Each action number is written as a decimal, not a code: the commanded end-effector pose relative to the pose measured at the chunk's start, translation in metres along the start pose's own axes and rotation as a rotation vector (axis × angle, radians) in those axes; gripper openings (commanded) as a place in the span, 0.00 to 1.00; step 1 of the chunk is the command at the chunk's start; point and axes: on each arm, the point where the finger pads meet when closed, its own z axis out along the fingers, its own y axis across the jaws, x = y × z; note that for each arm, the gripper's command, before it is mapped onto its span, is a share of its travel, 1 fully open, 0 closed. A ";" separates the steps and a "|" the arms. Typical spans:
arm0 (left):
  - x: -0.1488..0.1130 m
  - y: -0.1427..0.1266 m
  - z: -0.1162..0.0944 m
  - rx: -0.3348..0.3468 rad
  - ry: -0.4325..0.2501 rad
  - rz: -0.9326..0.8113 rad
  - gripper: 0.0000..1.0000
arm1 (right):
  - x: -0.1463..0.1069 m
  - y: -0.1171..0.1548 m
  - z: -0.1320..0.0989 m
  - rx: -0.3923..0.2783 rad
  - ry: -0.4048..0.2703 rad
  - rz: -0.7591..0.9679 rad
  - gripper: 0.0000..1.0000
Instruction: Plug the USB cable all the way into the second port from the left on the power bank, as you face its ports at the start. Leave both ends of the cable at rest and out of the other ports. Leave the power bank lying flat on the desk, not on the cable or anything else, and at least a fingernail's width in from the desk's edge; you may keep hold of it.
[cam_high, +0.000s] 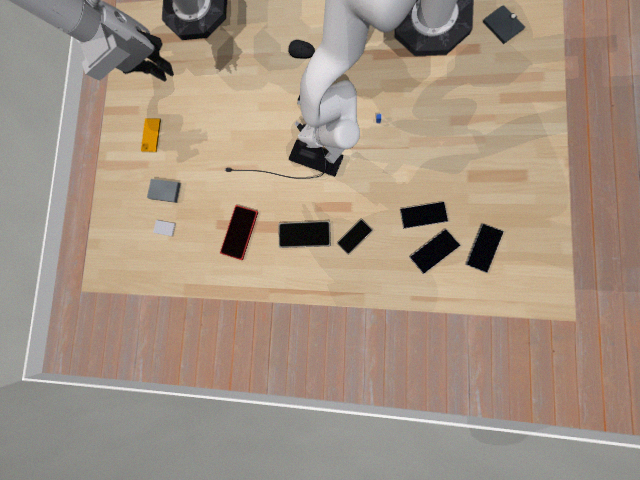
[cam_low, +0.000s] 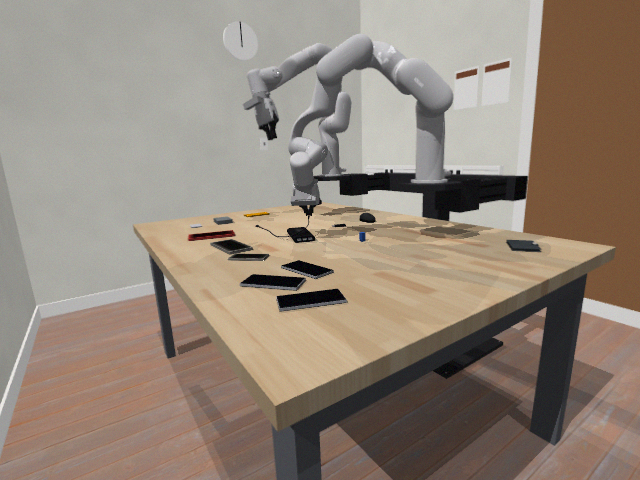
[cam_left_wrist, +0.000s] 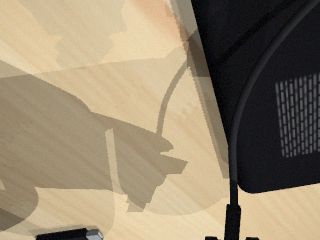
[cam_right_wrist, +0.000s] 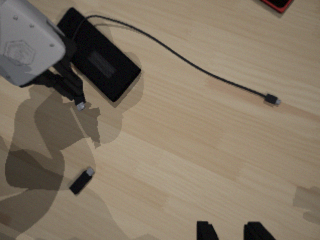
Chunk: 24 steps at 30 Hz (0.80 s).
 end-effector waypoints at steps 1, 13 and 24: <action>-0.001 0.002 -0.001 -0.003 0.000 0.003 0.00 | -0.001 0.012 -0.011 -0.055 0.005 0.074 0.19; -0.001 0.002 -0.001 -0.003 0.000 0.003 0.00 | -0.008 0.057 -0.057 -0.245 0.075 0.354 0.19; -0.001 0.002 -0.001 -0.003 0.000 0.003 0.00 | -0.007 0.055 -0.055 -0.232 0.075 0.337 1.00</action>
